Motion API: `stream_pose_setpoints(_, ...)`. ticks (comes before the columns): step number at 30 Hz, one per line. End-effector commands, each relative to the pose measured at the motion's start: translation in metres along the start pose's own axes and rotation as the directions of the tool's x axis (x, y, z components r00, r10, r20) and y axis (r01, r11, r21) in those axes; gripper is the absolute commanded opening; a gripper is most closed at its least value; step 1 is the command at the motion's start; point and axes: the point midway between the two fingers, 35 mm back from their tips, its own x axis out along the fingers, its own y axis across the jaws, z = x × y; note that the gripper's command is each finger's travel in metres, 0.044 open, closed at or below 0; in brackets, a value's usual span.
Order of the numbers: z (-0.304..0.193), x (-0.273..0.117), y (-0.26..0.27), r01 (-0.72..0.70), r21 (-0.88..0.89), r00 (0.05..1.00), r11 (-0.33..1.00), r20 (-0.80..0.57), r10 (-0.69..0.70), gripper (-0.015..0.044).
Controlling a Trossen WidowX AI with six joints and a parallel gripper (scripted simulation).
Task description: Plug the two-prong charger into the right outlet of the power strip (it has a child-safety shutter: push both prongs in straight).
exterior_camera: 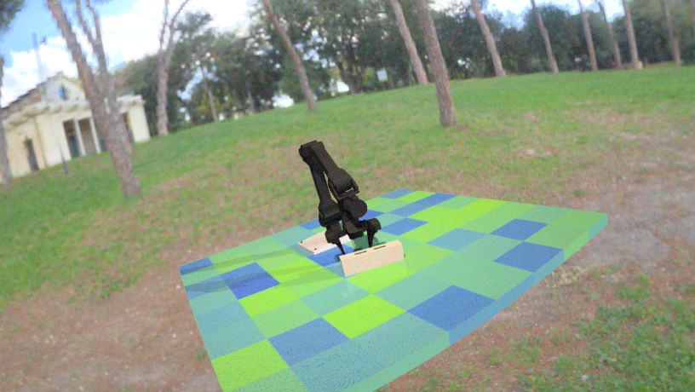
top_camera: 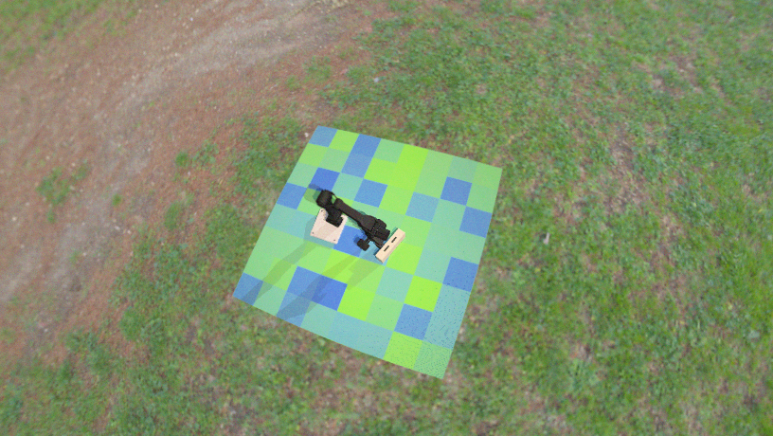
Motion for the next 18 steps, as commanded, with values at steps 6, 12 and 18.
stream_pose_setpoints(6,-0.013,0.003,-0.001,0.003,0.003,1.0,1.0,-0.004,-0.003,0.044)
stream_pose_setpoints(12,-0.003,-0.016,0.0,0.008,-0.009,0.989,1.0,0.149,-0.007,0.044)
stream_pose_setpoints(18,0.005,-0.063,-0.001,0.006,-0.003,0.873,1.0,0.488,-0.004,0.044)
